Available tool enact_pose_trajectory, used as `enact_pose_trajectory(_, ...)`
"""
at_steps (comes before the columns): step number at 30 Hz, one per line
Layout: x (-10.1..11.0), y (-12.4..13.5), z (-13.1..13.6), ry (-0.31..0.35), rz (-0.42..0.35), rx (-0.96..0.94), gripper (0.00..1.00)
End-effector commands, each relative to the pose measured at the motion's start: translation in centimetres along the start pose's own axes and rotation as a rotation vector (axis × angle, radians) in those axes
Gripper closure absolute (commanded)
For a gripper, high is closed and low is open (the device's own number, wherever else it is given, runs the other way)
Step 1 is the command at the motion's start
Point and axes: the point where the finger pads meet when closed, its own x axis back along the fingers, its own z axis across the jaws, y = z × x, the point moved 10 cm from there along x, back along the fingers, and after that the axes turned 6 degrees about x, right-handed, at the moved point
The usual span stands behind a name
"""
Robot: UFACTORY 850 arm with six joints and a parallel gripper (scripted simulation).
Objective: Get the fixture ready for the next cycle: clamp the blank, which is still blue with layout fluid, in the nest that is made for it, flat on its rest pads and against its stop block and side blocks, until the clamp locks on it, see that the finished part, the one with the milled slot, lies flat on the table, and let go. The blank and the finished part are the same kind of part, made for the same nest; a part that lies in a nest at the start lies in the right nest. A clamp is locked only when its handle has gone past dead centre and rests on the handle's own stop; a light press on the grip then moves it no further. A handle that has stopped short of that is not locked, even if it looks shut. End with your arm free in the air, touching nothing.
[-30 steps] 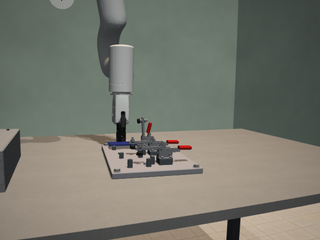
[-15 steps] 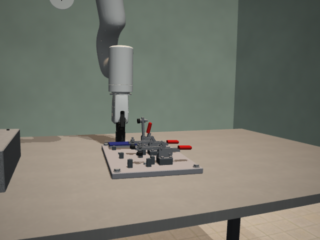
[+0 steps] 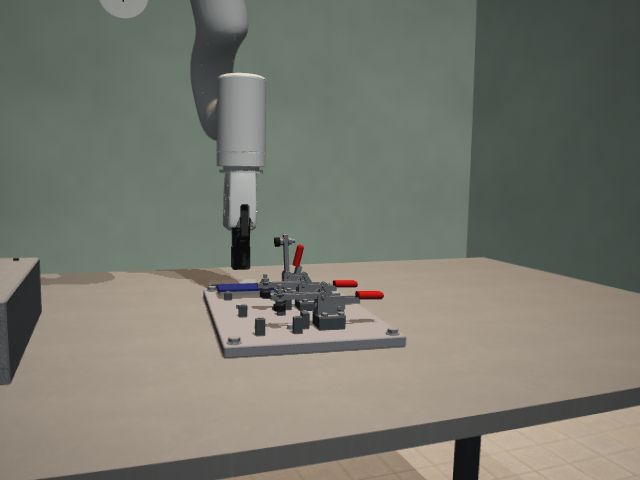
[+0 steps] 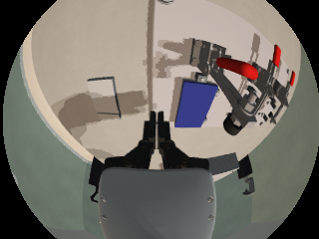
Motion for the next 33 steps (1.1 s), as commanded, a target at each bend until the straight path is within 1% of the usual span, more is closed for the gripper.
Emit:
enact_pose_trajectory(1,1.1,-0.1,0.0,-0.001,0.002,0.000,1.00)
enact_pose_trajectory(8,1.1,-0.1,0.0,-0.001,0.002,0.000,1.00)
enact_pose_trajectory(9,1.2,-0.1,0.0,-0.001,0.002,0.000,0.53)
enact_pose_trajectory(12,1.3,-0.1,0.0,-0.001,0.002,0.000,0.53)
enact_pose_trajectory(14,2.1,-0.1,0.0,-0.001,0.002,0.000,0.53)
enact_pose_trajectory(15,2.8,-0.1,0.0,-0.001,0.002,0.000,0.53)
enact_pose_trajectory(17,4.9,-0.1,0.0,-0.001,0.002,0.000,0.53)
enact_pose_trajectory(20,8.9,-0.1,0.0,-0.001,0.002,0.000,0.53)
enact_pose_trajectory(21,8.9,-0.1,0.0,-0.001,0.002,0.000,0.53)
enact_pose_trajectory(24,12.5,-0.1,0.0,-0.001,0.002,0.000,0.53)
enact_pose_trajectory(26,13.9,-0.1,0.0,-0.001,0.002,0.000,0.53)
enact_pose_trajectory(27,14.2,0.0,0.0,-0.001,0.002,0.000,0.53)
enact_pose_trajectory(33,14.4,0.0,0.1,-0.001,0.002,0.000,0.53)
